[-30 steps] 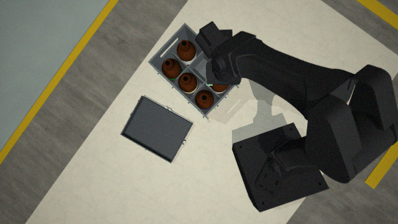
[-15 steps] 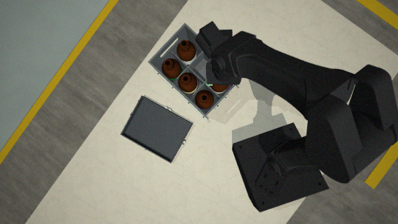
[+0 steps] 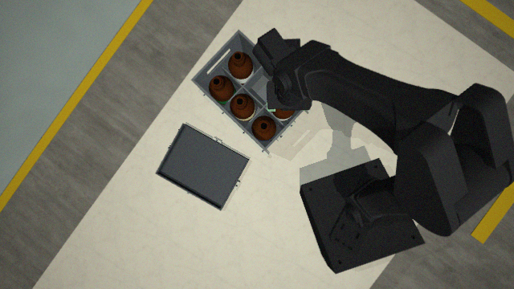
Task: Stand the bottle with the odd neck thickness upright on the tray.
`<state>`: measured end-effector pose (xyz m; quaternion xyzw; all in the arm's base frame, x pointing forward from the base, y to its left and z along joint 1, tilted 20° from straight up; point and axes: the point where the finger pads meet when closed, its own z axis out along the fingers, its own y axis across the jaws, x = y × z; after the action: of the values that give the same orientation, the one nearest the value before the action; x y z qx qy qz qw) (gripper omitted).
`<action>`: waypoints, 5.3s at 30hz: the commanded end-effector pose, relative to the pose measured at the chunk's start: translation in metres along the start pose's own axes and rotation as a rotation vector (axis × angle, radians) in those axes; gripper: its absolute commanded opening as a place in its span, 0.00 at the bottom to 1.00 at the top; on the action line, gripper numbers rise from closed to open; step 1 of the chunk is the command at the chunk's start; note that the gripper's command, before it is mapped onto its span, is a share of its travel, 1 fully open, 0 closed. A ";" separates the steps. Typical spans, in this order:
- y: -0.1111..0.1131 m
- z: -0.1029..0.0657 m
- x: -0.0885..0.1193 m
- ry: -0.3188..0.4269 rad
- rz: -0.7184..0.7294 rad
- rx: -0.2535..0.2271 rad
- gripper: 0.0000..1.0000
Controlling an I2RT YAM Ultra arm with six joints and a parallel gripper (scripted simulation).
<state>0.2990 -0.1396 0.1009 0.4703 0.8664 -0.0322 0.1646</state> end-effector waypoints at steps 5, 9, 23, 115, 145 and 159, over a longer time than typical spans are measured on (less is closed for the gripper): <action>0.008 -0.027 -0.011 -0.050 0.002 -0.029 0.61; 0.007 -0.038 -0.010 -0.050 0.002 -0.029 0.61; 0.006 -0.076 -0.008 -0.050 0.003 -0.029 0.61; 0.068 -0.090 0.059 -0.044 0.007 -0.043 0.00; 0.068 -0.090 0.059 -0.044 0.004 -0.043 0.61; 0.068 -0.089 0.058 -0.046 0.005 -0.045 0.61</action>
<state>0.2926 -0.0369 0.1559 0.4701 0.8665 -0.0325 0.1645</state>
